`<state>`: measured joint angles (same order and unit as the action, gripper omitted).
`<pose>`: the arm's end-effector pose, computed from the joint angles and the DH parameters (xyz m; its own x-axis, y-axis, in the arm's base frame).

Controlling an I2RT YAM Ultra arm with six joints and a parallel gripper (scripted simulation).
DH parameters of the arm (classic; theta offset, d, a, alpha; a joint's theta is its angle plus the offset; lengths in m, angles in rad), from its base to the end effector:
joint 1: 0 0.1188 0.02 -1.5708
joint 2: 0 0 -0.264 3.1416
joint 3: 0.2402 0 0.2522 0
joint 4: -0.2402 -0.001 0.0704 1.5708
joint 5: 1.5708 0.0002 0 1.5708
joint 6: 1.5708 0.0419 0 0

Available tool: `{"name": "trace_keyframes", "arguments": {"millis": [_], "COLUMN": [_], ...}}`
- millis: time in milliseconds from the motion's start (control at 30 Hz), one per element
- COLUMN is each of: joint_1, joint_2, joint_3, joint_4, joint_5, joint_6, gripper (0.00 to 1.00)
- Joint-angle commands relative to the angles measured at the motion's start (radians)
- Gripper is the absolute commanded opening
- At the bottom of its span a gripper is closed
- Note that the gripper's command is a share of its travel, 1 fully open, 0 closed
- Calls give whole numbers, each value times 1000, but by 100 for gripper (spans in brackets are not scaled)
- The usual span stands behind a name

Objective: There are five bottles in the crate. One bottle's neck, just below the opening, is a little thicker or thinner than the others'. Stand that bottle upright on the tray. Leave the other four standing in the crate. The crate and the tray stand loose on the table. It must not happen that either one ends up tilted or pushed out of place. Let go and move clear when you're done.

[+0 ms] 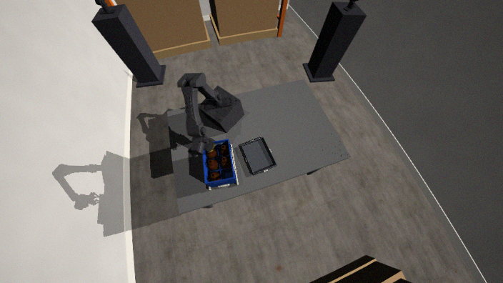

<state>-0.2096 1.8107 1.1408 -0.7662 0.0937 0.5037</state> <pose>0.3191 -0.0709 0.1590 -0.7429 0.6494 -0.1624 0.6600 0.7511 -0.0164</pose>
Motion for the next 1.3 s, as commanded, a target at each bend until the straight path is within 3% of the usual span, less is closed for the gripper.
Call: {"name": "trace_keyframes", "arguments": {"millis": [0, 1267], "joint_1": [-9, -10], "joint_2": [-2, 3], "joint_3": [8, 33], "joint_4": [20, 16], "joint_5": [2, 1], "joint_6": [-5, -8], "gripper": [61, 61]}}
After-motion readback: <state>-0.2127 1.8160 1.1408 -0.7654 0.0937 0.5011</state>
